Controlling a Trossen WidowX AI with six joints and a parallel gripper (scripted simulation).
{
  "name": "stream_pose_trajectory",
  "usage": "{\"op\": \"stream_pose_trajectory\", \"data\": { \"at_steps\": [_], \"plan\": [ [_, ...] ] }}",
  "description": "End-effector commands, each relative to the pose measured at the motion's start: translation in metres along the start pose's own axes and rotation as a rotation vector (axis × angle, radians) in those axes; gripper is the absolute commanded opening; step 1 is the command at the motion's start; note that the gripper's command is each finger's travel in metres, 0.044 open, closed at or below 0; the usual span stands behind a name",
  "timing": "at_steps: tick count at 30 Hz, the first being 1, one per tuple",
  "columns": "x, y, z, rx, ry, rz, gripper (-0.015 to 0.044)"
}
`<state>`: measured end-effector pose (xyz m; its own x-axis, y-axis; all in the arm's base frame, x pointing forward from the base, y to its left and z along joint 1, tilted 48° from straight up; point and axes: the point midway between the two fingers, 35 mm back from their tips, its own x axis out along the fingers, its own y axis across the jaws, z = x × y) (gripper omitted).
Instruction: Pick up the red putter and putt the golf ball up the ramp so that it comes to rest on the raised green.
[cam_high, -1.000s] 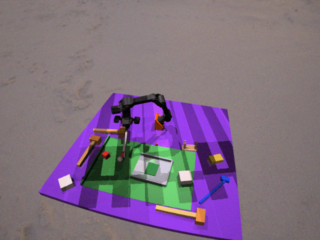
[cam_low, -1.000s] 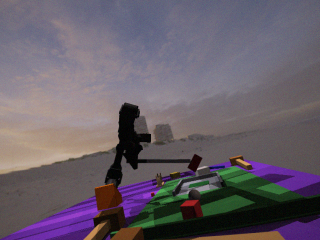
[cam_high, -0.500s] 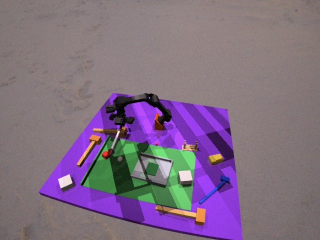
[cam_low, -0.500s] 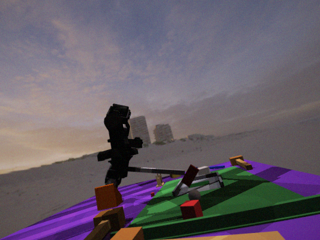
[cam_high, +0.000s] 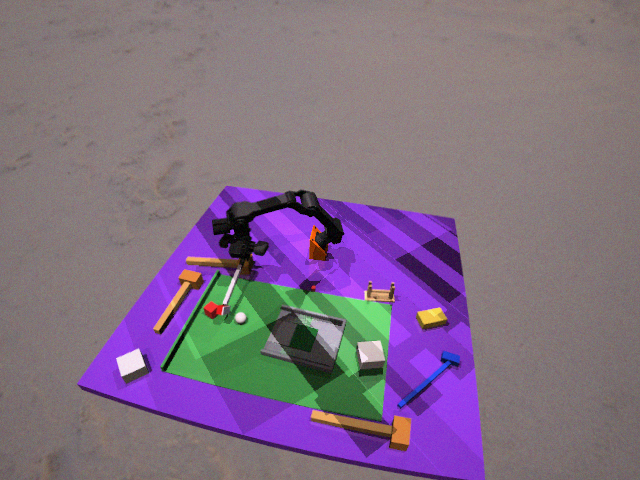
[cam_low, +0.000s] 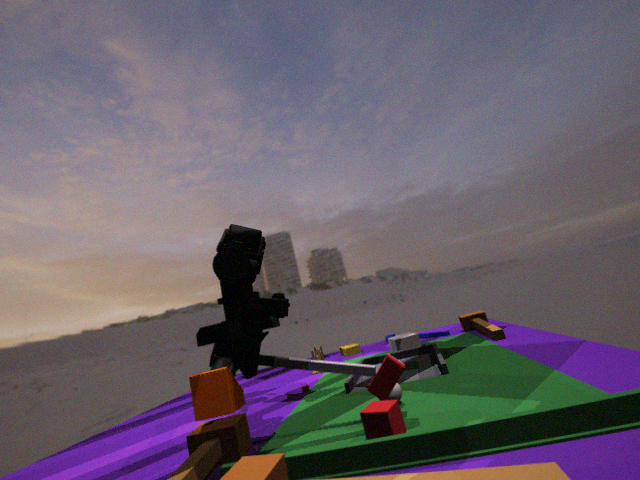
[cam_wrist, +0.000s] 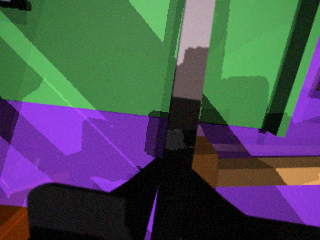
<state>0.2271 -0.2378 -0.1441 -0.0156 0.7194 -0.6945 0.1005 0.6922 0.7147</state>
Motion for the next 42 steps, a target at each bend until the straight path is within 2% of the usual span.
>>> {"op": "stream_pose_trajectory", "data": {
  "at_steps": [1, 19, 42],
  "plan": [
    [0.003, 0.0, 0.001, 0.006, -0.015, -0.001, 0.0],
    [0.031, 0.0, 0.002, 0.006, -0.015, 0.0, 0.0],
    [0.03, -0.015, 0.002, 0.005, -0.015, -0.002, 0.0]
  ]
}}
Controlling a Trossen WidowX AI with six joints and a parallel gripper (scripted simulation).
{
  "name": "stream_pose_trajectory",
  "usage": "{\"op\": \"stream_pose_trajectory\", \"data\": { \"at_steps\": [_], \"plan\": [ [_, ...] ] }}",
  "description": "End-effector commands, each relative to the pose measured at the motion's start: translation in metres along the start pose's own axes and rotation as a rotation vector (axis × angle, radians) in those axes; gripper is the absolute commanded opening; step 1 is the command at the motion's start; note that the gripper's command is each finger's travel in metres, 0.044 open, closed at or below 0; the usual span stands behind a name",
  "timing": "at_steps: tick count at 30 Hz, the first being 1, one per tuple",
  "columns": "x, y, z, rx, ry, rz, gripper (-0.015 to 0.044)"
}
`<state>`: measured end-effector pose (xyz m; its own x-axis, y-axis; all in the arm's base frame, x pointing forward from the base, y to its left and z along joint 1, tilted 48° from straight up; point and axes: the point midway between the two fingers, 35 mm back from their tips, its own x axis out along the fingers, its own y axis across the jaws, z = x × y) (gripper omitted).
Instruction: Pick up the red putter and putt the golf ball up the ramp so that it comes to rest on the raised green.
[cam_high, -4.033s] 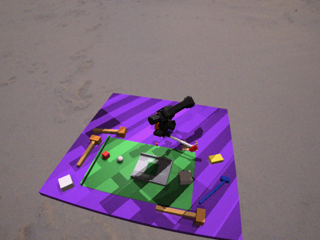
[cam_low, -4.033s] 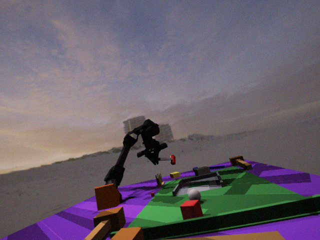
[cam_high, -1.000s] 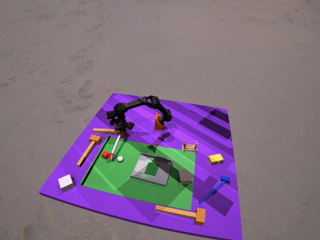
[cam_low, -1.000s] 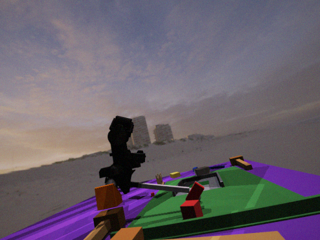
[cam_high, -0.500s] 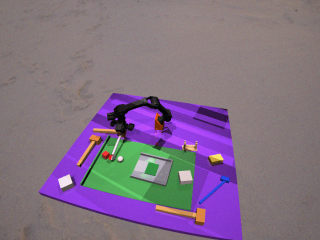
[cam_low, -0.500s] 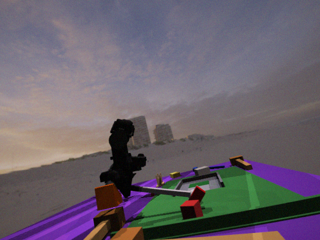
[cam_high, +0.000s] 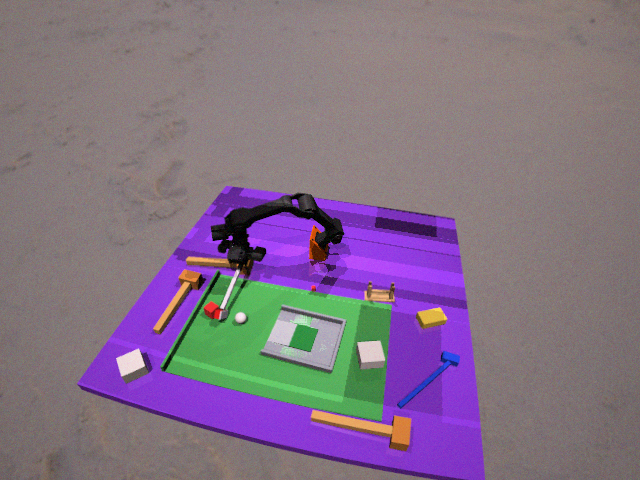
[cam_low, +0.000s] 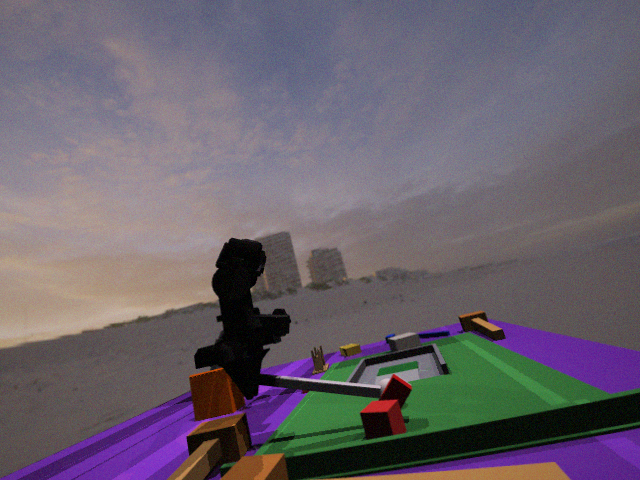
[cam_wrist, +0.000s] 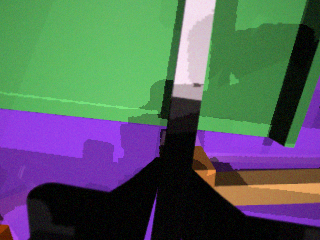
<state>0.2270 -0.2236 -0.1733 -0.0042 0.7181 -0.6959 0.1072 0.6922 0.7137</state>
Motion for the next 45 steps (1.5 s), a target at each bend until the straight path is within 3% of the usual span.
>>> {"op": "stream_pose_trajectory", "data": {
  "at_steps": [1, 6, 16, 23, 35, 45],
  "plan": [
    [0.0, -0.004, 0.0, -0.001, -0.004, -0.001, 0.0],
    [-0.001, 0.007, 0.001, 0.0, -0.001, 0.001, 0.0],
    [0.002, 0.117, 0.0, 0.0, -0.002, 0.009, 0.0],
    [-0.003, 0.119, 0.0, 0.0, -0.002, 0.009, 0.0],
    [-0.057, 0.118, 0.0, 0.001, -0.001, 0.008, 0.0],
    [-0.049, 0.117, -0.002, 0.013, 0.006, 0.018, 0.0]
  ]
}}
